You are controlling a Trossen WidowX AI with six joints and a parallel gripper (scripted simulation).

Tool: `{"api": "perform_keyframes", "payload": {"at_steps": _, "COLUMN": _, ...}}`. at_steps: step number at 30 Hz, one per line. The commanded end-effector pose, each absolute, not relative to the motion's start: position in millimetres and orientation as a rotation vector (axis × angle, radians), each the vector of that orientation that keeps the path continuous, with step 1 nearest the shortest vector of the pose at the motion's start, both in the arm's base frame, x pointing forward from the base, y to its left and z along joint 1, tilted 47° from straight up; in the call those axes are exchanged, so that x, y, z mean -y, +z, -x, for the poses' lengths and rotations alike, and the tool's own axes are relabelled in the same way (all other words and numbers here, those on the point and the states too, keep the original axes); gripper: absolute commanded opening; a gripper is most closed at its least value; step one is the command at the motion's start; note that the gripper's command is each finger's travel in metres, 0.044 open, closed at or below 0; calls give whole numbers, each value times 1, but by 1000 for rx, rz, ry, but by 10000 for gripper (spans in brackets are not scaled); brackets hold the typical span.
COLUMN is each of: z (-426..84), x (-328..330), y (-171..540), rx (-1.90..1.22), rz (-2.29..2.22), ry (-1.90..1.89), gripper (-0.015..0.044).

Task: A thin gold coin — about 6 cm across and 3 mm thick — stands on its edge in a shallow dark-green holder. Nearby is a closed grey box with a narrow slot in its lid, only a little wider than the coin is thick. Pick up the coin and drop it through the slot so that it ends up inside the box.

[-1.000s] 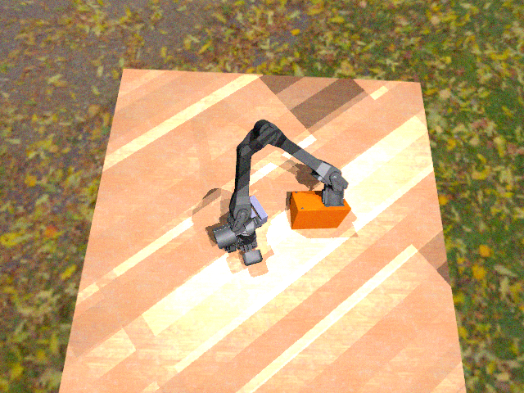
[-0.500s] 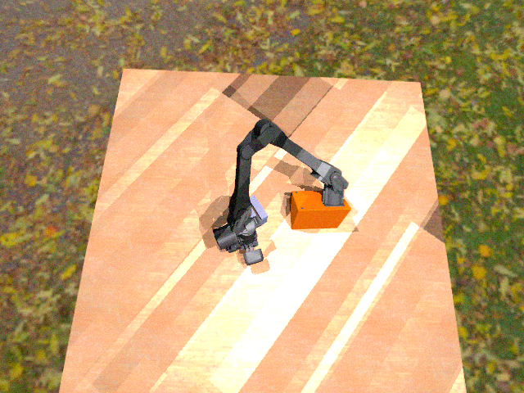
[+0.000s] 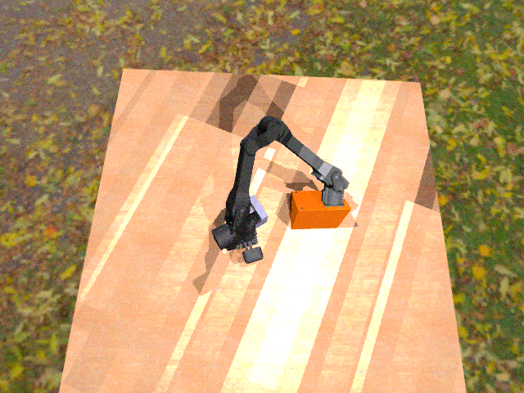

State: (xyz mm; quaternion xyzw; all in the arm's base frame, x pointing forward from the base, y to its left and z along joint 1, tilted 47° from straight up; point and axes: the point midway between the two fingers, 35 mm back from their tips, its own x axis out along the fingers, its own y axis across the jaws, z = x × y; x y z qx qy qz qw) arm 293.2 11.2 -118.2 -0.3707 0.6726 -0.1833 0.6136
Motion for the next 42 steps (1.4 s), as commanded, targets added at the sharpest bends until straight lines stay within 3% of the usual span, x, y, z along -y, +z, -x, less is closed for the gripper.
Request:
{"api": "perform_keyframes", "payload": {"at_steps": 1, "z": -296, "x": -22, "y": -110, "rx": -1538, "rz": 845, "ry": -420, "gripper": 0}}
{"api": "perform_keyframes", "payload": {"at_steps": 21, "z": -292, "x": -50, "y": -81, "rx": -1531, "rz": 829, "ry": -441, "gripper": 0}}
{"api": "perform_keyframes", "payload": {"at_steps": 42, "z": -290, "x": -46, "y": -77, "rx": -1235, "rz": 264, "ry": -918, "gripper": 0}}
